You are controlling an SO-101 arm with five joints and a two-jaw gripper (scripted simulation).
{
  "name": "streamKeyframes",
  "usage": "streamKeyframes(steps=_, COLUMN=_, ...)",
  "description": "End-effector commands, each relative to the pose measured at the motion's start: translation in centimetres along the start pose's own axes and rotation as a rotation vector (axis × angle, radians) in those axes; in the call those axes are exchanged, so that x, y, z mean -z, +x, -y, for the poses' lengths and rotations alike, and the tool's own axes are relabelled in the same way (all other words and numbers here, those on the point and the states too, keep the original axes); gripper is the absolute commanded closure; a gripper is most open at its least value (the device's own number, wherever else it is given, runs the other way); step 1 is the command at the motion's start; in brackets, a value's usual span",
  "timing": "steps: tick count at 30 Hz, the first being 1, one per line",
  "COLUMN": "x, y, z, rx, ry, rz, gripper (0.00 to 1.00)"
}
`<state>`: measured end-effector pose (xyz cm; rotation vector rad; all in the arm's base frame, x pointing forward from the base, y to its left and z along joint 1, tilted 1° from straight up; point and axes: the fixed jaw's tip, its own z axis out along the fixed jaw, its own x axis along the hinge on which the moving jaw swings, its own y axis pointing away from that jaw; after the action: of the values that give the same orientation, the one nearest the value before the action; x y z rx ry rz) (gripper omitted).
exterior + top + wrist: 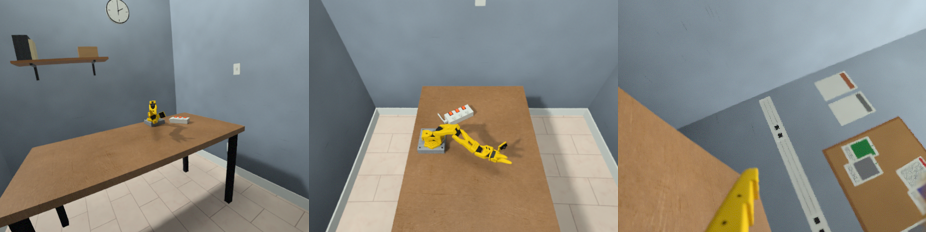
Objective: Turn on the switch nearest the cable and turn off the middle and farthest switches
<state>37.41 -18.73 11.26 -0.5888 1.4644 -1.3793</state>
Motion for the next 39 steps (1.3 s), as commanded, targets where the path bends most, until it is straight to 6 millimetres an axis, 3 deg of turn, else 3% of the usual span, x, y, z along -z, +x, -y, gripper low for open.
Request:
streamKeyframes(steps=1, x=0.0, y=-0.4, z=0.3, rx=0.015, ry=-0.002, rz=0.007, gripper=1.0)
streamKeyframes(steps=10, x=-0.1, y=-1.3, z=0.2, rx=0.062, ry=-0.023, rz=0.023, gripper=1.0)
streamKeyframes(steps=23, x=0.0, y=-4.3, z=0.1, rx=0.222, ry=-0.091, rz=0.081, gripper=1.0)
streamKeyframes(steps=39, x=1.7, y=-11.3, z=0.3, rx=0.626, ry=-0.214, rz=0.275, gripper=1.0)
